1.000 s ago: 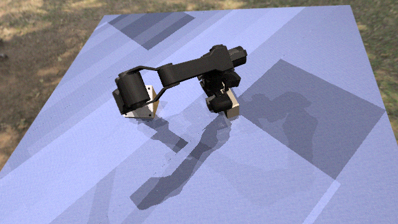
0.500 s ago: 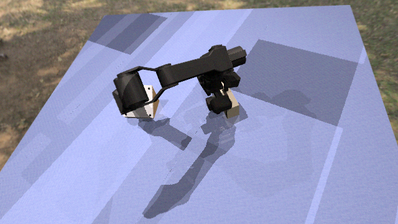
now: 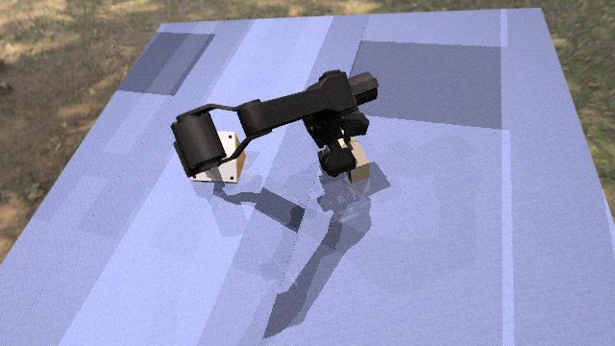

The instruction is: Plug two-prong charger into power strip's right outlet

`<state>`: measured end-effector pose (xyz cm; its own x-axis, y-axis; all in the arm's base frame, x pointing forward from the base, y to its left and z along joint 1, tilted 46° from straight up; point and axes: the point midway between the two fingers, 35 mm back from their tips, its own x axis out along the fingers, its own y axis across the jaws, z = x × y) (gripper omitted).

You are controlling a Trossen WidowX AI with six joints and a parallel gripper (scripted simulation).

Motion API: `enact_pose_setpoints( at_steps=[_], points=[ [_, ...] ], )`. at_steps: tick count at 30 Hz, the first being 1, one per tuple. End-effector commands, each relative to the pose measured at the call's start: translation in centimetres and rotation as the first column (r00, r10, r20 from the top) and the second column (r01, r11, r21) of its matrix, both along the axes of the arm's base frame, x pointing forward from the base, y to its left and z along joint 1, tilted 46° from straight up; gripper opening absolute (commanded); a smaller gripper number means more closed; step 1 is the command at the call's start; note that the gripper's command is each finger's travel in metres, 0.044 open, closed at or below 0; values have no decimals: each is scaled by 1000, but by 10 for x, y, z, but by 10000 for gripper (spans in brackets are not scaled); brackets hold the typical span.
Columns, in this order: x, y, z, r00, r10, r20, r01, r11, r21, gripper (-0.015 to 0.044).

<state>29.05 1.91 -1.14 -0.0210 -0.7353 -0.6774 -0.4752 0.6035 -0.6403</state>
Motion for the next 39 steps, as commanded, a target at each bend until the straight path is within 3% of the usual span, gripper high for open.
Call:
enact_pose_setpoints(
  at_steps=[1, 39],
  points=[
    [-2, -1, 0, 1000, 2, -1, -2, 1000, -1, 440],
    [-28, -11, 10, 1000, 3, 6, -3, 1000, 2, 440]
  ],
)
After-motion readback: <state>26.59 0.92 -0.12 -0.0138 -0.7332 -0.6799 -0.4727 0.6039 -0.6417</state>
